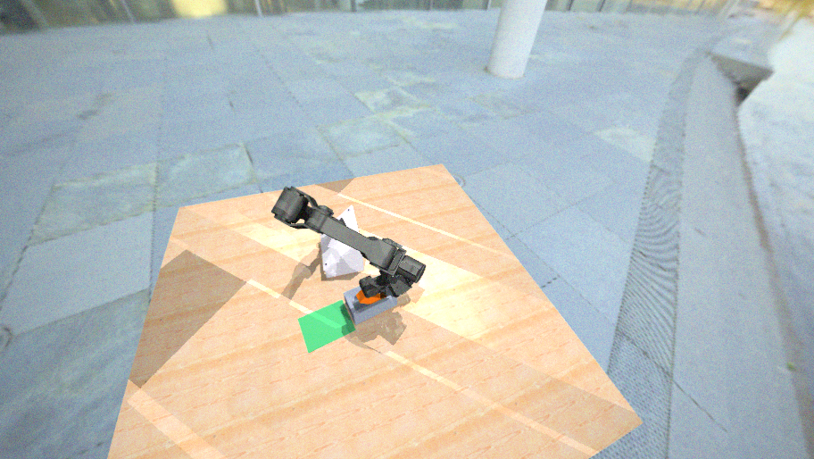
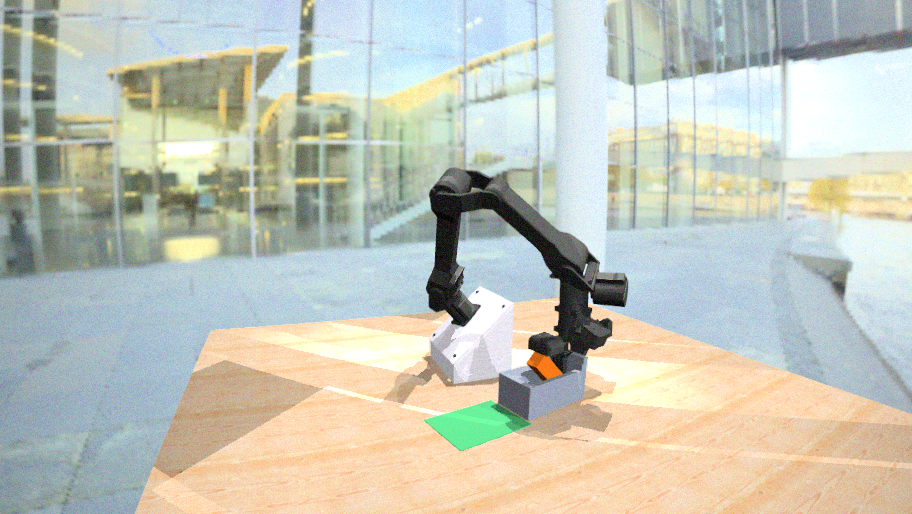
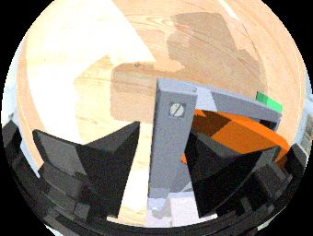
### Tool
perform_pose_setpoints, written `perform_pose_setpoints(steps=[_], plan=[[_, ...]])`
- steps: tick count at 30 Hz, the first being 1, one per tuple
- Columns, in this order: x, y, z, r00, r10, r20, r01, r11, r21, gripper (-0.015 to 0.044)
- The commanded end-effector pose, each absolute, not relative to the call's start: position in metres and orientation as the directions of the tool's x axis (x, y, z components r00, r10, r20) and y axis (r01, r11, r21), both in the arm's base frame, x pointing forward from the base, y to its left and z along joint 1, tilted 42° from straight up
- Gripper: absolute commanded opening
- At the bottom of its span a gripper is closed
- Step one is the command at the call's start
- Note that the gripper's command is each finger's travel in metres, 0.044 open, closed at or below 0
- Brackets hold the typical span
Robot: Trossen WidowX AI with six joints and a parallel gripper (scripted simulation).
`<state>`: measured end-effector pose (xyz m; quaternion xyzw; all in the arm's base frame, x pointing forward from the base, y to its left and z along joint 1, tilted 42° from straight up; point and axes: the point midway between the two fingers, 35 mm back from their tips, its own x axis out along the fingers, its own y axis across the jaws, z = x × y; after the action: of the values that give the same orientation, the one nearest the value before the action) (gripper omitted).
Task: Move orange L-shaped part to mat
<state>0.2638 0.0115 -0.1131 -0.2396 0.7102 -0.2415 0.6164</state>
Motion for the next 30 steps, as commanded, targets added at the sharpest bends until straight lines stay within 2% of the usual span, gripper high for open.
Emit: perform_pose_setpoints(steps=[1,24,30], plan=[[0.263,0.009,-0.113,-0.128,-0.645,-0.754,-0.046,0.763,-0.645,0.018],[0.265,0.029,-0.108,-0.127,-0.643,-0.755,-0.045,0.764,-0.643,0.018],[0.277,0.073,-0.044,-0.128,-0.64,-0.757,-0.046,0.767,-0.641,0.018]])
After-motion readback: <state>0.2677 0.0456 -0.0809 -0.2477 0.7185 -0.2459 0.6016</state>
